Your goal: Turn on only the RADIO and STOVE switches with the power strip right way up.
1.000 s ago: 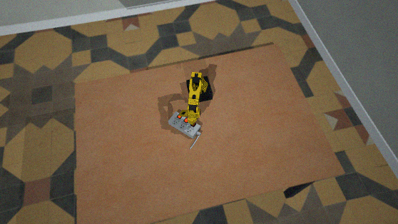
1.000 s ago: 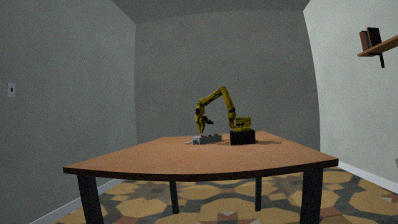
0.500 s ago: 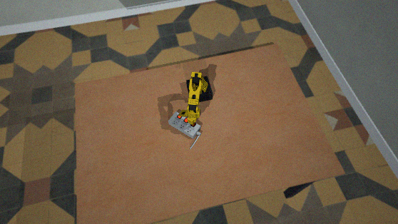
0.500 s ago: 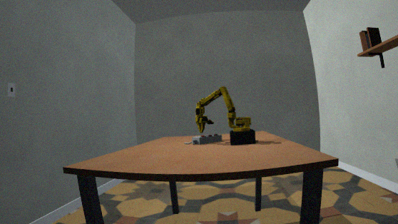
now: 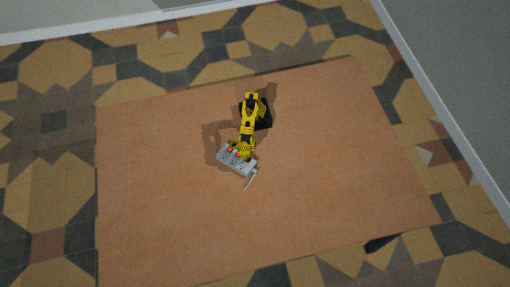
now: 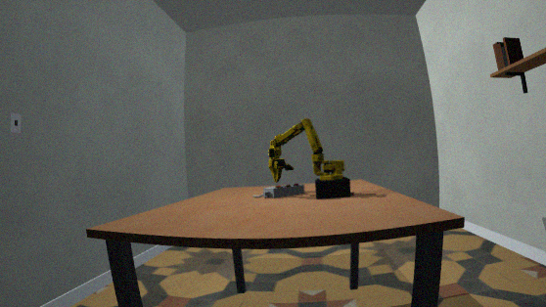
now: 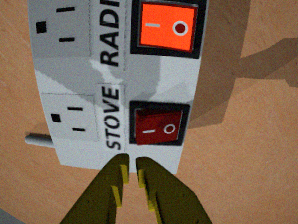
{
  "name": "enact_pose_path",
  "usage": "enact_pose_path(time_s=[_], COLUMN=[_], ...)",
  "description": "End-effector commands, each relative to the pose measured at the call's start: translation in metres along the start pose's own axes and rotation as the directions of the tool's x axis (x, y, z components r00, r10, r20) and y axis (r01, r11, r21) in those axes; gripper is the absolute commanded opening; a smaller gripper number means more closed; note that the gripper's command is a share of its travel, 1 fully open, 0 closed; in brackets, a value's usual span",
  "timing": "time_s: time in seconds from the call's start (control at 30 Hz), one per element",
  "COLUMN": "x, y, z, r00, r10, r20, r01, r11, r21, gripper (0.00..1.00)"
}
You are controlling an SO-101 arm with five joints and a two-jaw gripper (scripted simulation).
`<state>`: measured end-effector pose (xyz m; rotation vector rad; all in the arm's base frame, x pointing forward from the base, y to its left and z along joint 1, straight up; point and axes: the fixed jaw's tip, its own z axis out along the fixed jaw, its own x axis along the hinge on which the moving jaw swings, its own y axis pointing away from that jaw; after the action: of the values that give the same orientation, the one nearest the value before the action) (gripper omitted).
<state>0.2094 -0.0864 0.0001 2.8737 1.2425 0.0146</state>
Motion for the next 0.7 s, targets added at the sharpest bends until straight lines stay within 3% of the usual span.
enact_pose_path(time_s=[0.0, 0.67], x=[-0.0039, -0.0043], y=[-0.0028, -0.004], z=[0.0031, 0.0023], r00=[1.0, 1.0], r10=[0.005, 0.005], r20=[0.005, 0.005], r01=[-0.005, -0.005], r11=[1.0, 1.0], r21=[0.014, 0.014], gripper=[0.0, 0.0])
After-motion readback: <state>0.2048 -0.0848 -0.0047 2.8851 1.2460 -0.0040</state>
